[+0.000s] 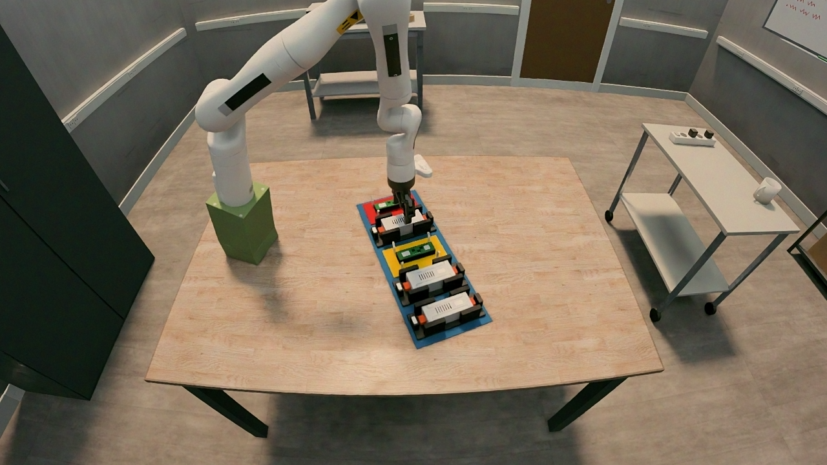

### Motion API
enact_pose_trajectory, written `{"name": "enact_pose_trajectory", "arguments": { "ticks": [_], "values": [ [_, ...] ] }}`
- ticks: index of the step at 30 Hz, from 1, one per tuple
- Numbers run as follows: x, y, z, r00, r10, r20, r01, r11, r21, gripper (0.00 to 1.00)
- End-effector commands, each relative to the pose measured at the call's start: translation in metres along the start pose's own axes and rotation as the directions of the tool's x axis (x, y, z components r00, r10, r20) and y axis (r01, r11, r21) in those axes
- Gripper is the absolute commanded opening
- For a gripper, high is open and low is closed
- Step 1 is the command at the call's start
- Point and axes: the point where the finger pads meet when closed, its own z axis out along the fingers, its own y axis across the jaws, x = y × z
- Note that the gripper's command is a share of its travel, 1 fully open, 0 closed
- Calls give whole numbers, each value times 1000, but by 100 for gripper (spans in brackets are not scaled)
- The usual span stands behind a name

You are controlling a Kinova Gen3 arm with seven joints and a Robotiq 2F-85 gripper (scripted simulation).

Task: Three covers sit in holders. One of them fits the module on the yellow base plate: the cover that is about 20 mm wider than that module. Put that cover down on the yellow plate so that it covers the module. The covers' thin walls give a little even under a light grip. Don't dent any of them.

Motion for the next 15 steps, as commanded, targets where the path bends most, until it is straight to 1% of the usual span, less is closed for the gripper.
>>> {"name": "enact_pose_trajectory", "arguments": {
  "ticks": [1,8,15],
  "values": [
    [1,0,2,1000,0,-2,0,1000,0,100],
    [1,0,9,1000,0,-2,0,1000,0,100],
    [1,0,9,1000,0,-2,0,1000,0,100]
  ]
}}
